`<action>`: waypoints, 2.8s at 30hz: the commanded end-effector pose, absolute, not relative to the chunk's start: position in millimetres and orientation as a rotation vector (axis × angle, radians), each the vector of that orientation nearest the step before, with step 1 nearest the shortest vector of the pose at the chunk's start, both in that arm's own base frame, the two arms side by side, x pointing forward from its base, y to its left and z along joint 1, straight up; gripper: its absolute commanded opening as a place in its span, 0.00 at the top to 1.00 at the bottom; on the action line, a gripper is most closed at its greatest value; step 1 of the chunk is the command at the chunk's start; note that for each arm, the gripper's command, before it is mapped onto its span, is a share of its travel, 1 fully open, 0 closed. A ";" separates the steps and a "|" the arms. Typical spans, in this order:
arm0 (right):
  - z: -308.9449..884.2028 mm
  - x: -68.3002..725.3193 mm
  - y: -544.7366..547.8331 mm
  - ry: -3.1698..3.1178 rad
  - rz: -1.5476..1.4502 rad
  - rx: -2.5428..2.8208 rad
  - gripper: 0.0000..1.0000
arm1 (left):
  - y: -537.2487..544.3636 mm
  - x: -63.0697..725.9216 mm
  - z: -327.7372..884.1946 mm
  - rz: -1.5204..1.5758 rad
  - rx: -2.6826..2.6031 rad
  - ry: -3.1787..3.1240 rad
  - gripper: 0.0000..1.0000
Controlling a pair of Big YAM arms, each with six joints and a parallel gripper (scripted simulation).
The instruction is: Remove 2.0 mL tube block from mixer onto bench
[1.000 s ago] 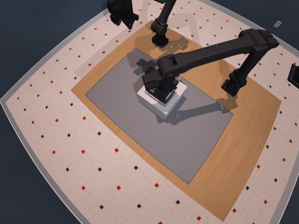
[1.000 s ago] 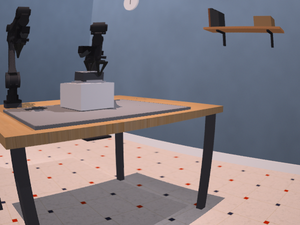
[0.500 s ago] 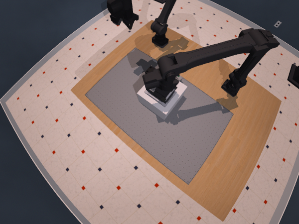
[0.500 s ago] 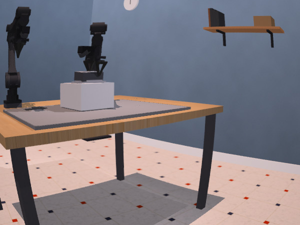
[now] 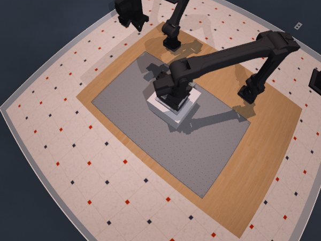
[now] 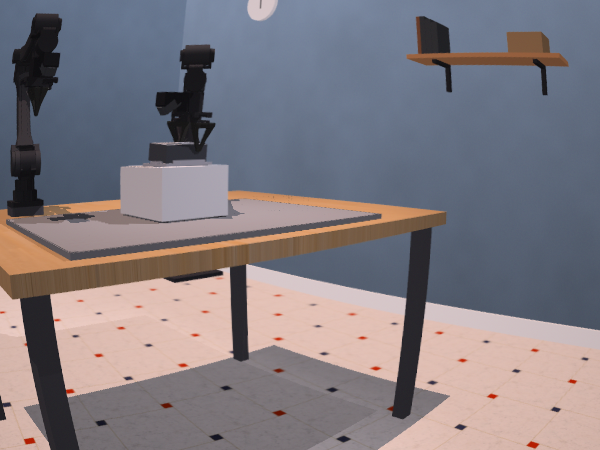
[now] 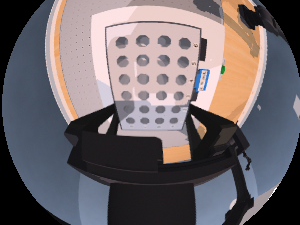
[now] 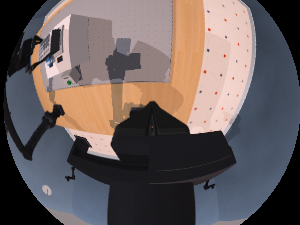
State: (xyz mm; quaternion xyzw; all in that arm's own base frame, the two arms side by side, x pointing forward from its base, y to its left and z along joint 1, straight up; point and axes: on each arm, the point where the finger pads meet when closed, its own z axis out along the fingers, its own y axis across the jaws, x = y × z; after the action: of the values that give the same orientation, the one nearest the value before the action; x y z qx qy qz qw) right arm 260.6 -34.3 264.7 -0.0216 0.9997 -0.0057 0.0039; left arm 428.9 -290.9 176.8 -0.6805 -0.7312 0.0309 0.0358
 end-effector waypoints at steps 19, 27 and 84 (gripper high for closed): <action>266.2 266.5 -37.0 3.117 -0.024 -0.061 1.00 | -290.7 438.7 225.3 0.072 -2.130 -2.315 1.00; 266.0 266.1 -36.9 3.118 -0.023 -0.061 1.00 | -291.1 438.8 225.3 0.073 -2.130 -2.316 1.00; 264.2 263.2 -36.3 3.129 -0.020 -0.066 1.00 | -293.8 439.4 225.0 0.077 -2.134 -2.320 1.00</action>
State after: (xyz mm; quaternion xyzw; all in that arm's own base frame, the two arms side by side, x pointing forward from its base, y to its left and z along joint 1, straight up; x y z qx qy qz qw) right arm 261.0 -34.4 264.7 -0.0216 0.9997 -0.0058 0.0047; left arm 429.3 -290.9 177.0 -0.6803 -0.7314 0.0300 0.0356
